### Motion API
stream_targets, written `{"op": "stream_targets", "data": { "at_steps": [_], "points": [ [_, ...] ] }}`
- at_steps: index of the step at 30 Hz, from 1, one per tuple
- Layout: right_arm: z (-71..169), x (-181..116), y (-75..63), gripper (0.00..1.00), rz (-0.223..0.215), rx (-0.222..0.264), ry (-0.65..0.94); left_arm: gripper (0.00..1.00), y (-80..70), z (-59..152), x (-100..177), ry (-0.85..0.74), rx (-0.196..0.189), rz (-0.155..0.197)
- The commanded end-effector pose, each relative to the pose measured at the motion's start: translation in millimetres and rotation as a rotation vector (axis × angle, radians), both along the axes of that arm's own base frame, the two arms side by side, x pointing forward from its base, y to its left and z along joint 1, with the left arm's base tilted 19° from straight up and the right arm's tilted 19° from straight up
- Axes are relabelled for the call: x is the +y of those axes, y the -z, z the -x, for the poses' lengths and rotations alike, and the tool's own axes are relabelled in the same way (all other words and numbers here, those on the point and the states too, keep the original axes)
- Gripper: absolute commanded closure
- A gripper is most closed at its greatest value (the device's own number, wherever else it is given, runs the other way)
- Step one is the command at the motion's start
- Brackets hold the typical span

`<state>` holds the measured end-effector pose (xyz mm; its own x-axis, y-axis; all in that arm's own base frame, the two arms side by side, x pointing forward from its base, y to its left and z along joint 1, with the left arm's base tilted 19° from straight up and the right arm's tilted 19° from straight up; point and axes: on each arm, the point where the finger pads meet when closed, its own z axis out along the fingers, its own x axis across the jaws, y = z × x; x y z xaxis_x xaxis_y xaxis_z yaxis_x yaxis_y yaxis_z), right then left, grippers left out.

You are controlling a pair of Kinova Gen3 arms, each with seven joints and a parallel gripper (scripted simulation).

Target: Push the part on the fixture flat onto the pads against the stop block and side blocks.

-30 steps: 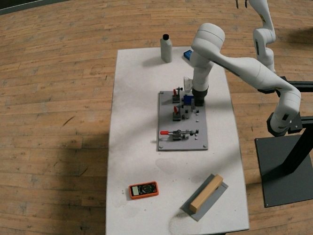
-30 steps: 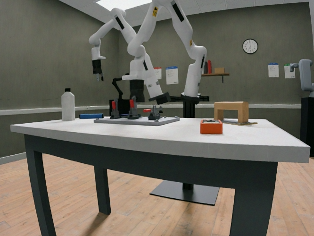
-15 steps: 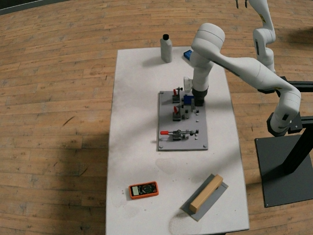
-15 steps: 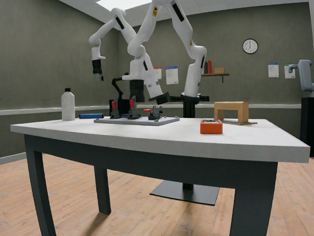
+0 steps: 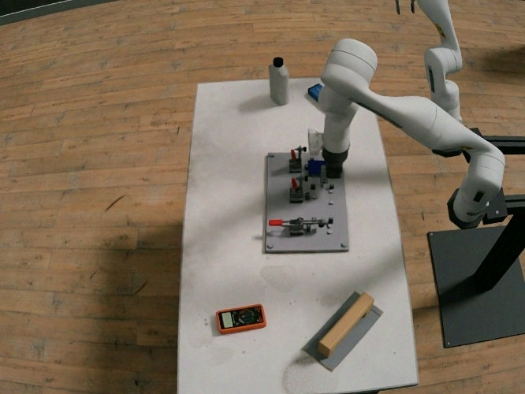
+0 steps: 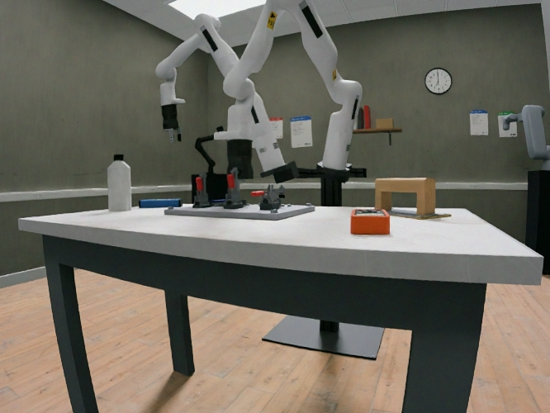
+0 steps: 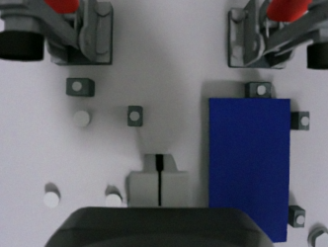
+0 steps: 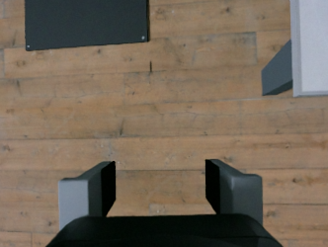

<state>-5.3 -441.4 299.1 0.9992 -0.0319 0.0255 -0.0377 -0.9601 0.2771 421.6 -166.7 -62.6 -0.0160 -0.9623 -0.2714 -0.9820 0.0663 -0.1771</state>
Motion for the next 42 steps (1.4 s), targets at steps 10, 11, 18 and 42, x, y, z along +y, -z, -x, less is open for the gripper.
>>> {"op": "stream_targets", "data": {
  "at_steps": [10,11,18,42],
  "points": [
    [0.2,-0.2,-0.7,0.0,0.002,0.0,0.0,1.0,3.3,-4.2,-2.7,0.004,-0.007,0.007],
    [0.2,-0.2,-0.7,0.0,0.002,0.0,0.0,1.0,3.6,-4.2,-2.6,0.004,-0.007,0.007],
    [0.2,-0.2,-0.7,0.0,0.002,0.0,0.0,1.0,4.9,-4.4,-2.2,0.004,-0.007,0.007],
    [0.2,-0.2,-0.7,0.0,0.002,0.0,0.0,1.0,5.7,-4.4,-1.9,0.004,-0.007,0.007]
  ]
}}
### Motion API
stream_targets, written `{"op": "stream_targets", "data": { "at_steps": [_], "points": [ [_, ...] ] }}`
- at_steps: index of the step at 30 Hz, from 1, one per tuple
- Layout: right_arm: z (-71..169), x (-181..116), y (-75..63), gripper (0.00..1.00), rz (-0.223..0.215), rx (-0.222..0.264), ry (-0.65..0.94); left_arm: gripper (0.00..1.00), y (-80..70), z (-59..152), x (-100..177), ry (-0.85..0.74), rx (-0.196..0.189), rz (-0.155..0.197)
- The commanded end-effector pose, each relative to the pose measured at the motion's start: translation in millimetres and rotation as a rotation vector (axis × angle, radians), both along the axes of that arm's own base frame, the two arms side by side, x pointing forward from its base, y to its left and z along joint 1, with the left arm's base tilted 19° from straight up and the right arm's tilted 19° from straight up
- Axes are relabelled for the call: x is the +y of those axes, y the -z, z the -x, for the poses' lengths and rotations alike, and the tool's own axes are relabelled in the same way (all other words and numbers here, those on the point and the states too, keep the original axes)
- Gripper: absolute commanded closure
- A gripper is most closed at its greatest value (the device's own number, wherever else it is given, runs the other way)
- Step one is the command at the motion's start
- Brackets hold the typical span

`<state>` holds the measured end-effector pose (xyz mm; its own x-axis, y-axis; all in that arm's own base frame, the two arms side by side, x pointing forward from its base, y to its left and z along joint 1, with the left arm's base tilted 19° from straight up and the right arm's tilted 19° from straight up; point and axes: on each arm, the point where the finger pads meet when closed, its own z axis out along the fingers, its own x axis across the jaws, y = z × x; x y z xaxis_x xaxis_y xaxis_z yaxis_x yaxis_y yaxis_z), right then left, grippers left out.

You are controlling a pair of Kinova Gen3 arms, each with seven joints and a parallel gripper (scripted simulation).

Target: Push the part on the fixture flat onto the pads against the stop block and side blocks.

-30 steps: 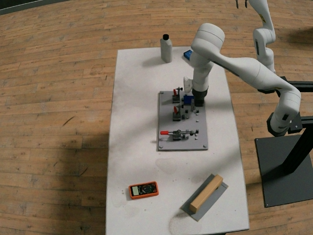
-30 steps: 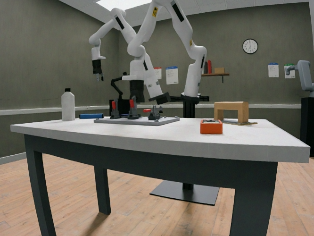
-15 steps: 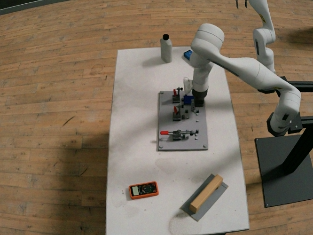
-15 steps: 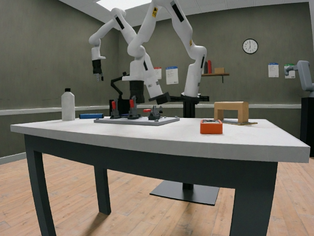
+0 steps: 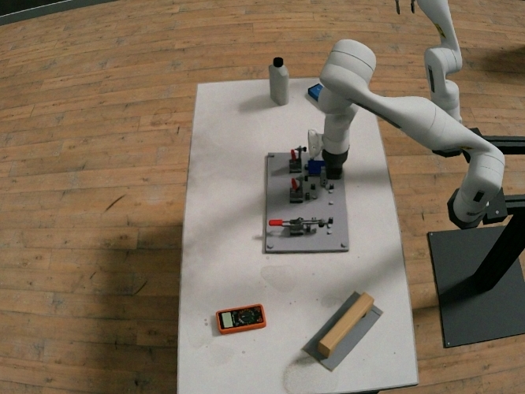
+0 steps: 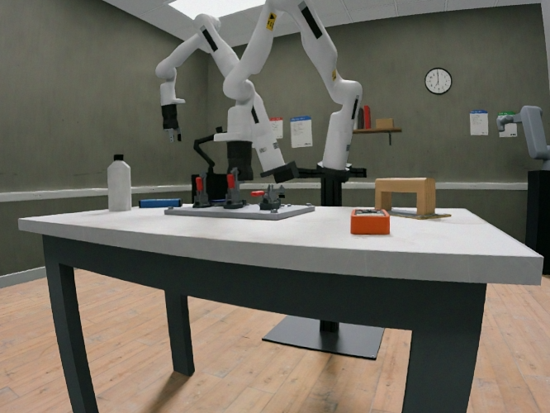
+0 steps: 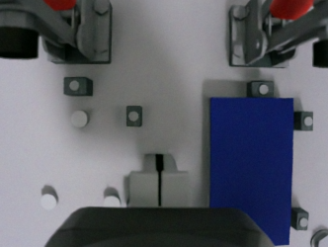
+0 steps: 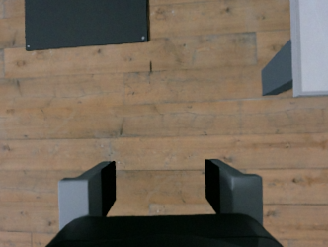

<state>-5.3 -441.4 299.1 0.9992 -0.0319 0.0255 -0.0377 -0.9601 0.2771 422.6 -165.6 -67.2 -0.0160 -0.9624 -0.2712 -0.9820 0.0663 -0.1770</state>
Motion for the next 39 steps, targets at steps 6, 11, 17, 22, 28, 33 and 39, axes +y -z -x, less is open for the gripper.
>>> {"op": "stream_targets", "data": {
  "at_steps": [6,11,17,22,28,33,39],
  "points": [
    [0.2,-0.2,-0.7,0.0,0.002,0.0,0.0,1.0,1.1,-3.4,-3.0,0.004,-0.007,0.007],
    [0.2,-0.2,-0.7,0.0,0.002,0.0,0.0,1.0,1.1,-3.4,-3.0,0.004,-0.007,0.007],
    [0.2,-0.2,-0.7,0.0,0.002,0.0,0.0,1.0,1.1,-3.4,-3.0,0.004,-0.006,0.007],
    [0.2,-0.2,-0.7,0.0,0.002,0.0,0.0,1.0,1.1,-3.6,-3.2,0.004,-0.007,0.007],
    [0.2,-0.2,-0.7,0.0,0.002,0.0,0.0,1.0,1.4,-4.3,-5.4,0.003,-0.008,0.008],
    [0.2,-0.2,-0.7,0.0,0.002,0.0,0.0,1.0,2.0,-4.2,-7.3,0.003,-0.008,0.008],
    [0.2,-0.2,-0.7,0.0,0.002,0.0,0.0,1.0,2.2,-2.8,-7.0,0.003,-0.006,0.006]
  ]
}}
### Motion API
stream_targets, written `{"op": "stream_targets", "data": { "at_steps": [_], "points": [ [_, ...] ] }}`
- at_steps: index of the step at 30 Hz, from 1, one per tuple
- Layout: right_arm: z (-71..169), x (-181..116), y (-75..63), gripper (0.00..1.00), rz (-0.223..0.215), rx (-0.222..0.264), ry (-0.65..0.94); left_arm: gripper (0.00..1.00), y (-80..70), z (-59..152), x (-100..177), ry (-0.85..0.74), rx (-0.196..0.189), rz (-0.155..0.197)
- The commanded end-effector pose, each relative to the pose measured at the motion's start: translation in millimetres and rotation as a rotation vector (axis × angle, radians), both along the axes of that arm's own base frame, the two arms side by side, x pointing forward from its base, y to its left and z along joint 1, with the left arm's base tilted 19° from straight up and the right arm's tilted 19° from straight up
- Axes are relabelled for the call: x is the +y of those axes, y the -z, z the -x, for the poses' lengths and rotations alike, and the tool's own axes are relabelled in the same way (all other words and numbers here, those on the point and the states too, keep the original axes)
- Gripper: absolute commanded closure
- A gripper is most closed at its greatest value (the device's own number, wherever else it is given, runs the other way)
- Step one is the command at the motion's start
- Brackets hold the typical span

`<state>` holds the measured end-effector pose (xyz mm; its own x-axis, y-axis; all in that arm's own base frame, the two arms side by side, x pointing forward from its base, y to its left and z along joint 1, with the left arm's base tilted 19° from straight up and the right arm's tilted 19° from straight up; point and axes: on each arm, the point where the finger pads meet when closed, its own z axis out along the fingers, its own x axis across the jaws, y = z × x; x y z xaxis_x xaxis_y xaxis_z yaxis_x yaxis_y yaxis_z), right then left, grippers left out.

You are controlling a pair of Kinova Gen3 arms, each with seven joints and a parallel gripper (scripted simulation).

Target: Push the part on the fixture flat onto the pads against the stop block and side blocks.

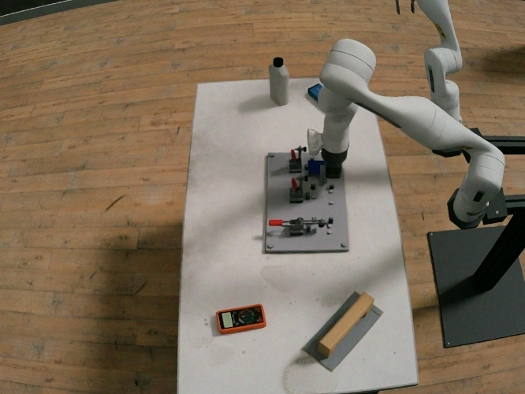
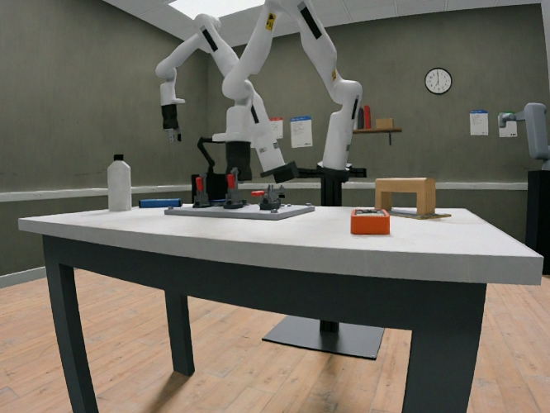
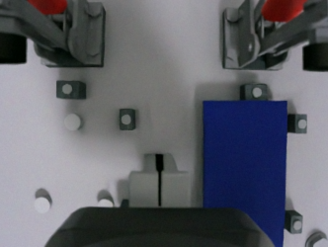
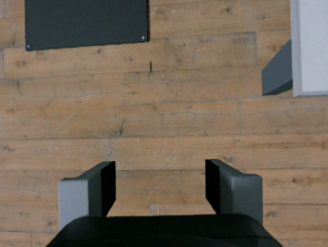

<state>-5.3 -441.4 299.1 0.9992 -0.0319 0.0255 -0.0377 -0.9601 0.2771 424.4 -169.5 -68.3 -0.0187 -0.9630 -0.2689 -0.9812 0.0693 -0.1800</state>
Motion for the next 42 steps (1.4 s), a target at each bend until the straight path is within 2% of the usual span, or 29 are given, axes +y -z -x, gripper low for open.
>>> {"op": "stream_targets", "data": {
  "at_steps": [1,42],
  "points": [
    [0.2,-0.2,-0.7,0.0,0.002,0.0,0.0,1.0,1.1,-1.0,-3.1,-0.001,-0.003,0.004],
    [0.2,-0.2,-0.7,0.0,0.002,0.0,0.0,1.0,0.3,2.9,-1.6,-0.012,0.003,-0.003]
  ]
}}
